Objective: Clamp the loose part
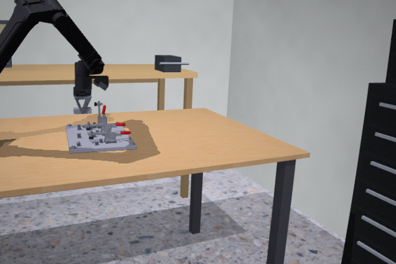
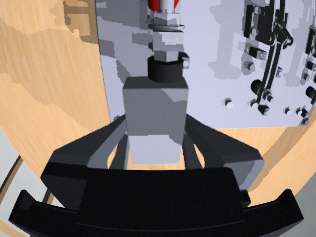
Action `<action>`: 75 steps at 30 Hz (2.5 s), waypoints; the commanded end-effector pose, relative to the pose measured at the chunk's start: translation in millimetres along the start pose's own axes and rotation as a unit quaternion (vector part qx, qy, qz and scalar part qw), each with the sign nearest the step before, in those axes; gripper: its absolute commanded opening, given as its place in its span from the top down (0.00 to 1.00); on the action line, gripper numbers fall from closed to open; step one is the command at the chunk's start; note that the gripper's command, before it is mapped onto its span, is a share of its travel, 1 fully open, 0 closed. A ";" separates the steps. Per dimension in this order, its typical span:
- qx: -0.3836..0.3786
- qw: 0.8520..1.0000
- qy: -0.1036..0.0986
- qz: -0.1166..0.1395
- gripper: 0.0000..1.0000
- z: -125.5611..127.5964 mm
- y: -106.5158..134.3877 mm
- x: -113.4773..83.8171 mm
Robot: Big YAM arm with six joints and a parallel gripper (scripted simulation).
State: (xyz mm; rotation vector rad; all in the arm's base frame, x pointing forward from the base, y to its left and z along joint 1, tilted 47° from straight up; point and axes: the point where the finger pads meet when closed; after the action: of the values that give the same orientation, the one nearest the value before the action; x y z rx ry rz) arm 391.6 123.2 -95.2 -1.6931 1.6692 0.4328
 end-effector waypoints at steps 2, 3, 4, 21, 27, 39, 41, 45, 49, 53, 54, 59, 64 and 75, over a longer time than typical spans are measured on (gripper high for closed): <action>0.012 1.000 -0.011 -0.009 1.00 3.9 -8.0 -5.0; 0.012 1.000 -0.011 -0.009 1.00 3.9 -7.8 -4.9; 0.012 1.000 -0.011 -0.009 1.00 3.8 -7.7 -4.8; 0.014 1.000 -0.012 -0.010 1.00 4.9 -9.8 -6.0; 0.014 1.000 -0.012 -0.010 1.00 4.9 -9.8 -6.0; 0.016 1.000 -0.012 -0.010 1.00 4.7 -9.7 -5.5; 0.015 1.000 -0.011 -0.009 1.00 4.1 -9.2 -3.9; 0.008 1.000 -0.008 -0.006 1.00 3.7 -6.1 0.8; 0.006 1.000 -0.012 -0.012 1.00 6.9 -8.2 -4.9; 0.007 1.000 -0.003 0.000 1.00 1.2 -5.6 11.0; 0.005 1.000 -0.003 -0.001 1.00 2.0 -4.9 11.8; 0.011 1.000 -0.009 -0.006 1.00 2.5 -11.1 12.0; 0.002 1.000 0.000 0.002 1.00 0.8 -1.8 26.9; 0.007 1.000 -0.011 -0.013 1.00 7.4 -12.3 28.0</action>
State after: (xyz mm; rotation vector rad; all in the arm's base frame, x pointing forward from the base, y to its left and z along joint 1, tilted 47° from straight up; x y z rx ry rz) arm 394.8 94.2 -118.8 -1.6837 1.6857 0.4238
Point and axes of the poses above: the point where the finger pads meet when closed, its own x axis out along the fingers, its own z axis across the jaws, y = z × x, and after that the axes turned 14 degrees about x, right-handed
